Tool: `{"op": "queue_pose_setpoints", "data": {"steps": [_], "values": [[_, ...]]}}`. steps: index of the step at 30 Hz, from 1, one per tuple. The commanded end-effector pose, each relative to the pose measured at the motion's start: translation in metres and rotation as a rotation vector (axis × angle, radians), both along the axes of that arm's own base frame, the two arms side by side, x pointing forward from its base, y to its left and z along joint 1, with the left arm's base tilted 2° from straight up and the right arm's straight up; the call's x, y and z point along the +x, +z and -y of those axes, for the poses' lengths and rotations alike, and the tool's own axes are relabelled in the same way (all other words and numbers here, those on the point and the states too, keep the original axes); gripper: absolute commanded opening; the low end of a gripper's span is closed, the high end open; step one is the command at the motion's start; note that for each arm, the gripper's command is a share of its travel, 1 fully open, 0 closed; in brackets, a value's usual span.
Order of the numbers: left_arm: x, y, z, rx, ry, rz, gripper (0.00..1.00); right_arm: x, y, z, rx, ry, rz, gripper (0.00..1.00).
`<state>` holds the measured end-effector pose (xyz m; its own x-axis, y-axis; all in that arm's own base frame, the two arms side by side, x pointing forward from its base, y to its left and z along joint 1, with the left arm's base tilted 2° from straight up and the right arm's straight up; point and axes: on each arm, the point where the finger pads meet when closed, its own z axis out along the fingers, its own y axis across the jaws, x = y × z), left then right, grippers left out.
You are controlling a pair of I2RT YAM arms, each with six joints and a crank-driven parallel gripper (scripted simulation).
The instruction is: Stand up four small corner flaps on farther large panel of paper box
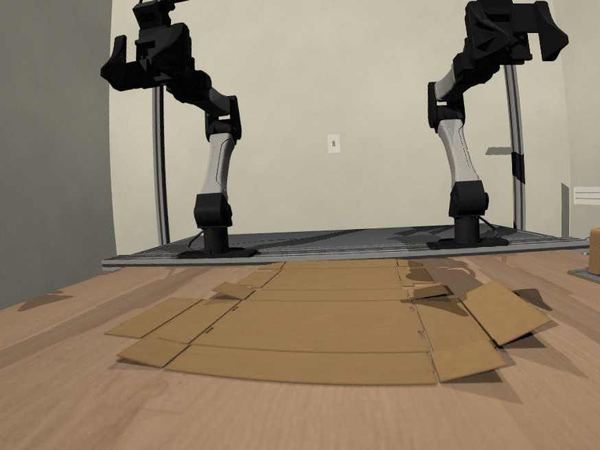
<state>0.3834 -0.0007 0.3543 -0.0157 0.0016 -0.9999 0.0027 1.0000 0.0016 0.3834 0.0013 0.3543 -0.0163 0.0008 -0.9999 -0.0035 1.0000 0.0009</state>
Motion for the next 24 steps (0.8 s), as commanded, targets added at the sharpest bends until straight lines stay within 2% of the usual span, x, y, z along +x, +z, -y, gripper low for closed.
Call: {"op": "queue_pose_setpoints", "data": {"steps": [1, 17, 18, 24], "values": [[-0.001, 0.006, -0.001, -0.002, 0.003, 0.016, 1.0, -0.001, 0.006, 0.001, -0.001, -0.003, 0.016, 1.0], [-0.001, 0.006, -0.001, -0.002, 0.003, 0.016, 1.0, -0.001, 0.006, 0.001, -0.001, -0.003, 0.016, 1.0], [0.001, 0.002, 0.005, -0.011, 0.0, -0.028, 0.81, -0.001, 0.001, -0.003, 0.01, -0.005, -0.027, 0.81], [-0.003, -0.042, 0.031, -0.022, -0.024, -0.267, 0.81, -0.009, -0.044, -0.023, 0.033, -0.005, -0.266, 0.81]]}}
